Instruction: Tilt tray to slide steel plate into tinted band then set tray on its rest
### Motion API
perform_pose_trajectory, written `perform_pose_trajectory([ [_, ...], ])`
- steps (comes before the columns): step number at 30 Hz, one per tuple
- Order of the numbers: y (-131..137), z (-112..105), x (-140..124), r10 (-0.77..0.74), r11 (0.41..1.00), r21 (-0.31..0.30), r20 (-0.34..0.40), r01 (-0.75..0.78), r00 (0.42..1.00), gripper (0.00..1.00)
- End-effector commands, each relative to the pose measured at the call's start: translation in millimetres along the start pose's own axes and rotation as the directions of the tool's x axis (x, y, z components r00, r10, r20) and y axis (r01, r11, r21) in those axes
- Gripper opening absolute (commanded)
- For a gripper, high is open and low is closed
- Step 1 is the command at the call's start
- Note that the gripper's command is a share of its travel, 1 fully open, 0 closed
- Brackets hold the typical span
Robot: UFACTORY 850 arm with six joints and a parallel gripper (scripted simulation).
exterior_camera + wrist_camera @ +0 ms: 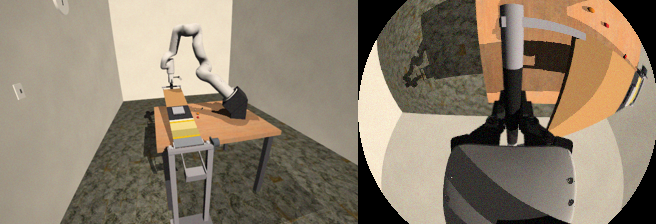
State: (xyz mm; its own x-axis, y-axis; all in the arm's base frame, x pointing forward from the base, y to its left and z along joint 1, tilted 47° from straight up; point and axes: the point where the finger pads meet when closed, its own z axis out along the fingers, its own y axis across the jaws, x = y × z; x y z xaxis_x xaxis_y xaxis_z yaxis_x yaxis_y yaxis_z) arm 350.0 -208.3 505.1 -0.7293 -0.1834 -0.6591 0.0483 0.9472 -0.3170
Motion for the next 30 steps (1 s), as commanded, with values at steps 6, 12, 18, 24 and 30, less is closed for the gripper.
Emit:
perform_pose_trajectory([
  [6,-2,9,-1,-0.002,1.0,0.0,0.002,0.002,1.0,0.0],
  [12,-4,13,-1,-0.002,1.0,0.0,0.002,0.002,1.0,0.0],
  [18,11,-40,-1,-0.002,1.0,0.0,0.002,0.002,1.0,0.0],
  [24,-6,24,-1,-0.002,1.0,0.0,0.002,0.002,1.0,0.0],
  [30,-6,26,-1,-0.002,1.0,0.0,0.002,0.002,1.0,0.0],
])
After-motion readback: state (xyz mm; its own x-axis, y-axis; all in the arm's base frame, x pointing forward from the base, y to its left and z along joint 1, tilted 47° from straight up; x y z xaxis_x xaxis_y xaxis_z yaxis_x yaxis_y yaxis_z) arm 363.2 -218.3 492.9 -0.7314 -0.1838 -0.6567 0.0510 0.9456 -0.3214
